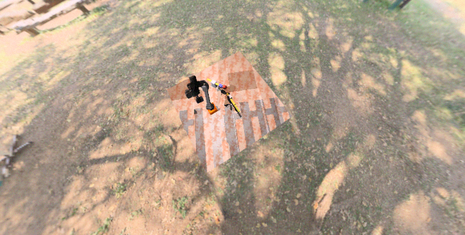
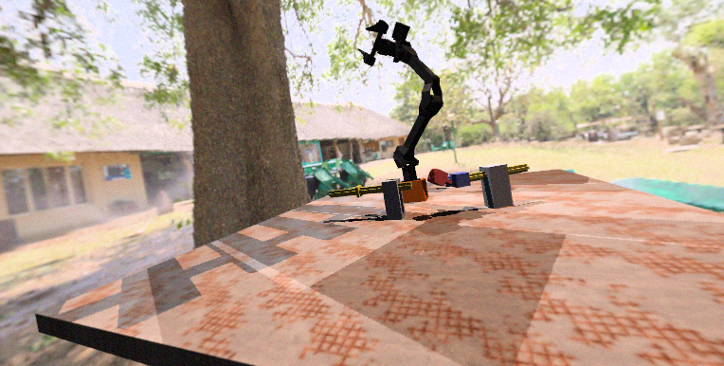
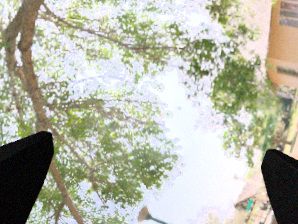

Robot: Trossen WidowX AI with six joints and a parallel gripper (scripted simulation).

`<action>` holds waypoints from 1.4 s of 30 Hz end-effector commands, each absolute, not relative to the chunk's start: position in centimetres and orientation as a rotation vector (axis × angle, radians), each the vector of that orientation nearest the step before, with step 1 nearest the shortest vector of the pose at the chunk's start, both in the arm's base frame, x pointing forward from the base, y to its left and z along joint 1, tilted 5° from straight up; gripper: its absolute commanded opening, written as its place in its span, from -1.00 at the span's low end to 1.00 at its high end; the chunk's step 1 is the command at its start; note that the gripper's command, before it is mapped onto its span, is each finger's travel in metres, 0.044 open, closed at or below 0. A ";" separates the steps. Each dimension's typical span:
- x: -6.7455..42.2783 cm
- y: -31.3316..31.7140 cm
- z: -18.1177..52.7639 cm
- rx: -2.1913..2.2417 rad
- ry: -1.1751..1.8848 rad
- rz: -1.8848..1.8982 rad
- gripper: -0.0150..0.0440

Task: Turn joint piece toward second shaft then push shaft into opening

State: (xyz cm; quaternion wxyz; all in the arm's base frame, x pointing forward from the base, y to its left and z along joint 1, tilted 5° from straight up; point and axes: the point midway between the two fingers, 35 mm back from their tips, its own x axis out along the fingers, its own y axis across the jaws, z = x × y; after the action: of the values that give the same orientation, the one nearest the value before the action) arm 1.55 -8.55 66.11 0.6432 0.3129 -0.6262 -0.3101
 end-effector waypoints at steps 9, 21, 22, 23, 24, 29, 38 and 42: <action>1.8 -14.6 63.5 0.894 -1.282 -0.773 1.00; 5.0 -19.7 60.0 1.060 -1.065 -0.802 1.00; 5.4 -20.0 59.7 1.072 -1.045 -0.802 1.00; 5.8 -20.3 59.4 1.084 -1.024 -0.802 1.00; 6.2 -20.6 59.1 1.096 -1.003 -0.802 1.00; 8.3 -21.9 57.4 1.149 -0.895 -0.800 1.00; 12.6 -24.1 53.9 1.211 -0.674 -0.815 1.00; 14.6 -24.6 52.7 1.197 -0.586 -0.816 1.00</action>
State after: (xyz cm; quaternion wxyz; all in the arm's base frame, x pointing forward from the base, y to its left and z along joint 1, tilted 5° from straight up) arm 13.41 -24.29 53.56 0.7011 0.5407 -0.2885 -0.3644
